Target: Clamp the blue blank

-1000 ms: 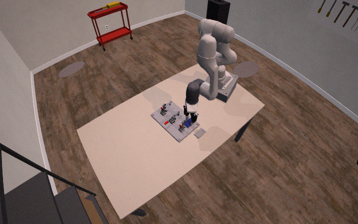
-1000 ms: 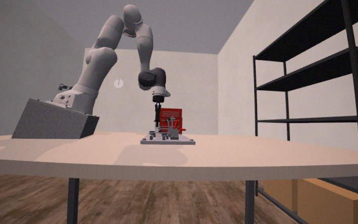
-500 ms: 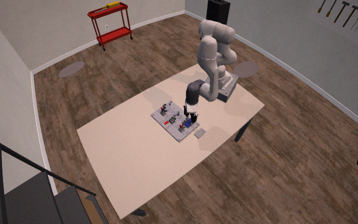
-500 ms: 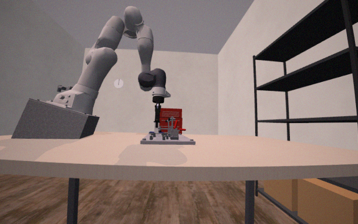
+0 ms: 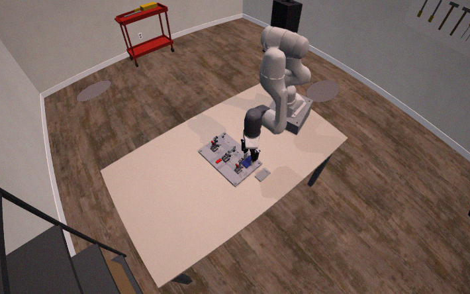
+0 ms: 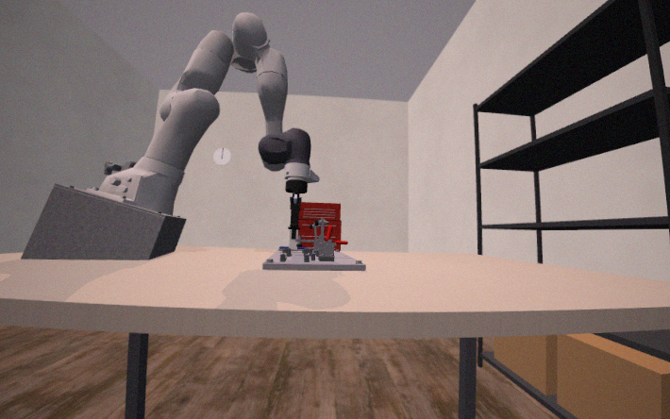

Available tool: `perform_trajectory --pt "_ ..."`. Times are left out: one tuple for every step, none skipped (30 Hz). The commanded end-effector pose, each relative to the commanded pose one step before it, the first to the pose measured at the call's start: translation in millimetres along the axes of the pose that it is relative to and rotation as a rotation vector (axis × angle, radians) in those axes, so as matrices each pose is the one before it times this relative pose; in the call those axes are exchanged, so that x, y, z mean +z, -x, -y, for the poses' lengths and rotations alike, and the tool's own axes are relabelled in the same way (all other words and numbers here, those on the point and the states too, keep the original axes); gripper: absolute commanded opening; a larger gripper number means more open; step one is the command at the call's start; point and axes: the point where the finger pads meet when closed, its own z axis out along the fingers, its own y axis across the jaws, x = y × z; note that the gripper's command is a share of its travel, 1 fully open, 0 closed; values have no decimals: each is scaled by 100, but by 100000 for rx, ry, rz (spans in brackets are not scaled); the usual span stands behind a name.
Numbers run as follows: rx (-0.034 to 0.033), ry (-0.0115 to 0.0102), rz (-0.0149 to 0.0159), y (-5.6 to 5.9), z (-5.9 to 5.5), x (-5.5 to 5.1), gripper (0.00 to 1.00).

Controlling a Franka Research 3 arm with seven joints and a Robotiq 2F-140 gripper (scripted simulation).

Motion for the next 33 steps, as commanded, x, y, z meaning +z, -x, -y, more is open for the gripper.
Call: perform_trajectory --pt "-1393 -18 -505 -212 21 -34 0" --pt "0 0 0 0 0 0 0" --pt "0 0 0 0 0 0 0" --pt "0 0 0 0 0 0 0" --pt "0 0 0 0 0 0 0" --pt "-7 0 0 0 0 0 0" --pt "-40 0 0 0 0 0 0" --pt "-83 0 0 0 0 0 0" --pt "-116 0 0 0 0 0 0" --pt "-128 0 0 0 0 0 0" --pt "-116 0 0 0 0 0 0" --pt "-83 0 0 0 0 0 0" --pt "-40 0 0 0 0 0 0" --pt "-7 0 0 0 0 0 0" --pt "0 0 0 0 0 0 0" --pt "0 0 0 -2 -2 0 0" --pt "0 0 0 -5 -4 -1 0" --pt "0 0 0 -9 -7 -1 0" --pt "0 0 0 -12 -10 -2 0" --pt "0 0 0 0 0 0 0" --pt "0 0 0 0 0 0 0" --pt "0 0 0 -16 -13 -2 0" --pt "0 0 0 -19 -15 -2 0" --pt "0 0 0 -21 -17 -3 0" --pt "0 0 0 -22 -18 -3 0" --pt "0 0 0 -22 -18 -3 0" --pt "0 0 0 -21 -17 -3 0" --pt "0 0 0 -18 -15 -2 0" --pt "0 0 0 -16 -13 -2 0" --pt "0 0 0 -12 -10 -2 0" --pt "0 0 0 -9 -7 -1 0" --pt "0 0 0 -5 -4 -1 0" --pt "0 0 0 -2 -2 0 0"
